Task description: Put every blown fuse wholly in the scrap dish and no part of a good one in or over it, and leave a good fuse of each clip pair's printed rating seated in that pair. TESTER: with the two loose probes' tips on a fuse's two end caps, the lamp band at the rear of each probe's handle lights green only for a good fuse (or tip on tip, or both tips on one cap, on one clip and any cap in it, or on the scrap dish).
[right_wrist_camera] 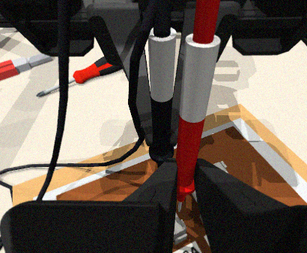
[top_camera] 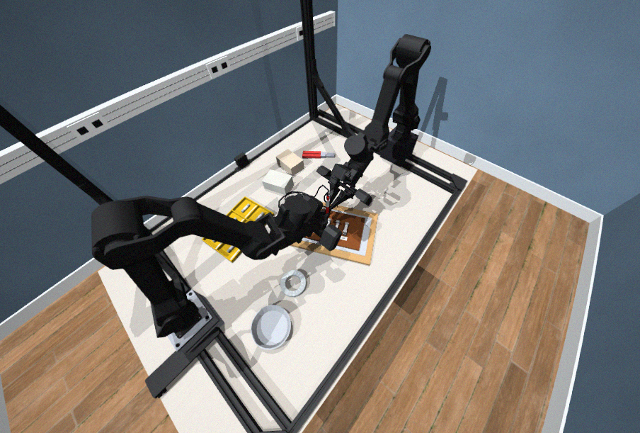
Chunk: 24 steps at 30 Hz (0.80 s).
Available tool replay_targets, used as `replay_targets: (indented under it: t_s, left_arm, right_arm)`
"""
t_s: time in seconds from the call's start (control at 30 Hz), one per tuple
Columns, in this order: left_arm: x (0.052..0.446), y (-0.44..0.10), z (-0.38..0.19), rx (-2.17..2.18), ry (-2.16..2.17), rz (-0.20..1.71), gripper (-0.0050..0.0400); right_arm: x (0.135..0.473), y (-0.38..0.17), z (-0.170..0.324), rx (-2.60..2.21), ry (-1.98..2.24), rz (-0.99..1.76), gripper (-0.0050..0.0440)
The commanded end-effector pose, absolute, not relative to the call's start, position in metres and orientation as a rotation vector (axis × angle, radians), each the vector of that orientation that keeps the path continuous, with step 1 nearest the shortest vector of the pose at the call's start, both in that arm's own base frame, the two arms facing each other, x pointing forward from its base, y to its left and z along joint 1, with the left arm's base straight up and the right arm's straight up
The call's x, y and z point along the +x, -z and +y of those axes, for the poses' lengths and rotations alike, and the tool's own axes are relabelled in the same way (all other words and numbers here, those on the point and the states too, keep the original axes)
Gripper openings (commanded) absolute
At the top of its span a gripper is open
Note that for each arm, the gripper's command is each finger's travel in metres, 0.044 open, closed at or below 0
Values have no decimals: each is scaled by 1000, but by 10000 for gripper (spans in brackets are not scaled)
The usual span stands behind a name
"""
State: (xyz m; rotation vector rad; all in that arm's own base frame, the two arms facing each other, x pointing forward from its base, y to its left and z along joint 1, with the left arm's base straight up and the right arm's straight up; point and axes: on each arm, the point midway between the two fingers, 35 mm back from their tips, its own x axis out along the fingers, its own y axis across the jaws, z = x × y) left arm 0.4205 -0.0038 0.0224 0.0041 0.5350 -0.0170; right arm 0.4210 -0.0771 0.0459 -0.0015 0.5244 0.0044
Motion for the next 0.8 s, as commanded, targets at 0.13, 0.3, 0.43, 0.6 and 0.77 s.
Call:
replay_targets:
  t_s: [0.13, 0.3, 0.43, 0.6, 0.77]
  left_arm:
    - [424, -23, -4, 5, 18, 516, -50]
    - [423, -20, -4, 5, 18, 520, -50]
    - [422, -17, -4, 5, 18, 522, -50]
    - [423, -14, -4, 5, 18, 520, -50]
    - [422, -11, -4, 5, 18, 521, -50]
  right_arm:
    - [421, -40, -77, 1, -1, 524, -50]
    - [421, -39, -77, 0, -1, 523, -50]
    - [421, -36, -77, 1, -1, 523, -50]
    - [421, -33, -77, 0, -1, 523, -50]
    - [421, -30, -77, 0, -1, 523, -50]
